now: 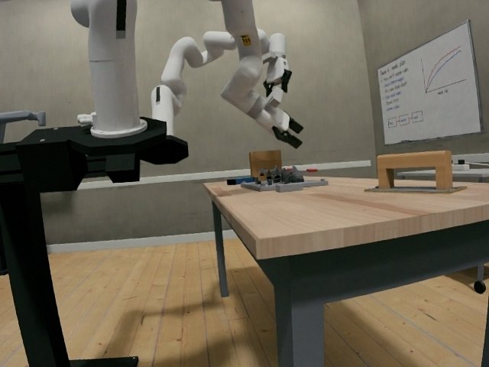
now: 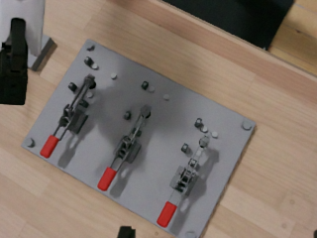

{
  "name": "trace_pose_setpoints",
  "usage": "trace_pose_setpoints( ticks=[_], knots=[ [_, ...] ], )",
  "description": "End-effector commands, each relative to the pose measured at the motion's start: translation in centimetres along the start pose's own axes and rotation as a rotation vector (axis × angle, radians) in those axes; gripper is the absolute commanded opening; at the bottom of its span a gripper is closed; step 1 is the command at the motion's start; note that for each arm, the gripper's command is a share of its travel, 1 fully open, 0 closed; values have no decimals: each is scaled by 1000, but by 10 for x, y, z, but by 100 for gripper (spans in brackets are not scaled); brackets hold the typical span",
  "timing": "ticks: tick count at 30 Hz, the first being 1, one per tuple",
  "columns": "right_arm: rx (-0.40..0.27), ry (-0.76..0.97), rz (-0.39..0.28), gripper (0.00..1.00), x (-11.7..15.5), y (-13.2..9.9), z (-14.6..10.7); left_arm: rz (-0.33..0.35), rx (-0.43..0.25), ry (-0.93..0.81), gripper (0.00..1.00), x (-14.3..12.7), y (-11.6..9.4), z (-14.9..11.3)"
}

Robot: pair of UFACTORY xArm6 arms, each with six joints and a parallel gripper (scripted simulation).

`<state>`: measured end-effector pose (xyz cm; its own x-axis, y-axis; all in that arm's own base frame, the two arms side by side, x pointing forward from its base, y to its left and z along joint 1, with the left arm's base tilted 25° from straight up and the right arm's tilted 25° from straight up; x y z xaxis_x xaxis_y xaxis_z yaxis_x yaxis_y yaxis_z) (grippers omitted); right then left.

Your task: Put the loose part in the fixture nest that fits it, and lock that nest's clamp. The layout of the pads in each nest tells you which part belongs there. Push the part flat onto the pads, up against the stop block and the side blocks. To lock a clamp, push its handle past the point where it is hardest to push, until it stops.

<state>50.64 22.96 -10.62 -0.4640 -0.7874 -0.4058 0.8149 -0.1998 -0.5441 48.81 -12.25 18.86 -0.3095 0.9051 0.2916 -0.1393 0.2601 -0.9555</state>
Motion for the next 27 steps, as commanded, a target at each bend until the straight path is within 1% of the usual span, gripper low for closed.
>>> trace_pose_setpoints(
  ticks=[1, 20, 27],
  knots=[
    [2, 3, 5, 100, -3, 0, 1, 5, -6, 0, 100, -1, -3, -1],
    [2, 4, 4, 100, -3, 0, 1, 5, -6, 0, 100, -1, -3, -1],
    [13, 39, -7, 100, -2, 2, 10, 4, -6, -5, 100, -1, -3, -1]
  ],
)
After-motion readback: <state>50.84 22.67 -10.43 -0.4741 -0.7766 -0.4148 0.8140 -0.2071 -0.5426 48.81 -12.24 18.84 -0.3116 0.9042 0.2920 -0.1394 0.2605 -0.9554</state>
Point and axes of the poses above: on each arm, the point where the finger pads meet when closed, its own y axis out along the fingers, its own x axis across the jaws, z = x × y, the point moved 1 cm from there along -y, back along the fingers, and after that the axes turned 12 degrees about y, right-handed, at the moved point
